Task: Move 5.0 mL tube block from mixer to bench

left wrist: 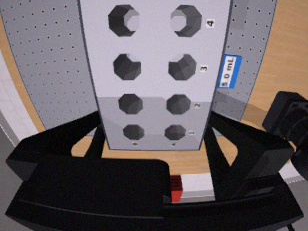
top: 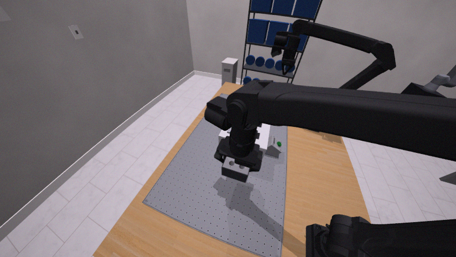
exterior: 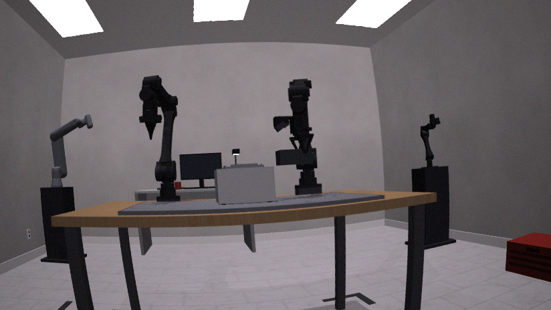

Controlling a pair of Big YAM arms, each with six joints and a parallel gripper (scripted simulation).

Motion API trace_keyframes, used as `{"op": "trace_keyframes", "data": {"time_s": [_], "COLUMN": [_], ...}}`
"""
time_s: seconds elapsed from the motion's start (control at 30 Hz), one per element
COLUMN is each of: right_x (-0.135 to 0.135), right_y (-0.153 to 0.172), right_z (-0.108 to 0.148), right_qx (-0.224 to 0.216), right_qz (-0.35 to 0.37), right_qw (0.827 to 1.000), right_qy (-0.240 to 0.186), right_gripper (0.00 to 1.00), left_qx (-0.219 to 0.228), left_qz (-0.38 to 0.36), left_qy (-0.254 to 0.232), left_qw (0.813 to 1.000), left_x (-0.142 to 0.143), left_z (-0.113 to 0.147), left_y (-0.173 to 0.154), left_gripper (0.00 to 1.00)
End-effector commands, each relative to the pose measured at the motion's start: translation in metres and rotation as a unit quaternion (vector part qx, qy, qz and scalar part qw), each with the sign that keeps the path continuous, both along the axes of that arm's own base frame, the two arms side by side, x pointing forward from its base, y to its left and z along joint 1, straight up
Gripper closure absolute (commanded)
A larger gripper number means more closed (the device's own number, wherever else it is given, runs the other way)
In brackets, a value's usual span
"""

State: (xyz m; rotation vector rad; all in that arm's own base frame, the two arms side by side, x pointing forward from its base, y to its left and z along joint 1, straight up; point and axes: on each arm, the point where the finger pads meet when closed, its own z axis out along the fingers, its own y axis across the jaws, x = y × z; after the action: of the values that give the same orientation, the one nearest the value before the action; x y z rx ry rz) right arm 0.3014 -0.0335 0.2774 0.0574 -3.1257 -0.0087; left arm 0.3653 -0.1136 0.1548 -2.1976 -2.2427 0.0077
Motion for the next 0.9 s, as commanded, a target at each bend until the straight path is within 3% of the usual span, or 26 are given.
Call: {"op": "trace_keyframes", "data": {"time_s": [0.0,0.4,0.87], "right_x": [0.000,0.004,0.013], "right_y": [0.002,0.001,0.000], "right_z": [-0.003,0.002,0.018], "right_qx": [-0.001,-0.002,-0.004], "right_qz": [0.000,0.000,0.001], "right_qw": [1.000,1.000,1.000], "right_qy": [0.006,-0.002,-0.025], "right_gripper": [1.00,1.00,1.00], "left_qx": [-0.023,-0.014,-0.014], "left_qz": [-0.002,-0.002,-0.001], "left_qy": [-0.055,-0.035,-0.039], "left_qw": [0.998,0.999,0.999], "left_x": [0.017,0.011,0.003], "left_z": [0.039,0.005,-0.005], "left_y": [-0.003,0.014,0.027], "left_gripper": [1.00,1.00,1.00]}}
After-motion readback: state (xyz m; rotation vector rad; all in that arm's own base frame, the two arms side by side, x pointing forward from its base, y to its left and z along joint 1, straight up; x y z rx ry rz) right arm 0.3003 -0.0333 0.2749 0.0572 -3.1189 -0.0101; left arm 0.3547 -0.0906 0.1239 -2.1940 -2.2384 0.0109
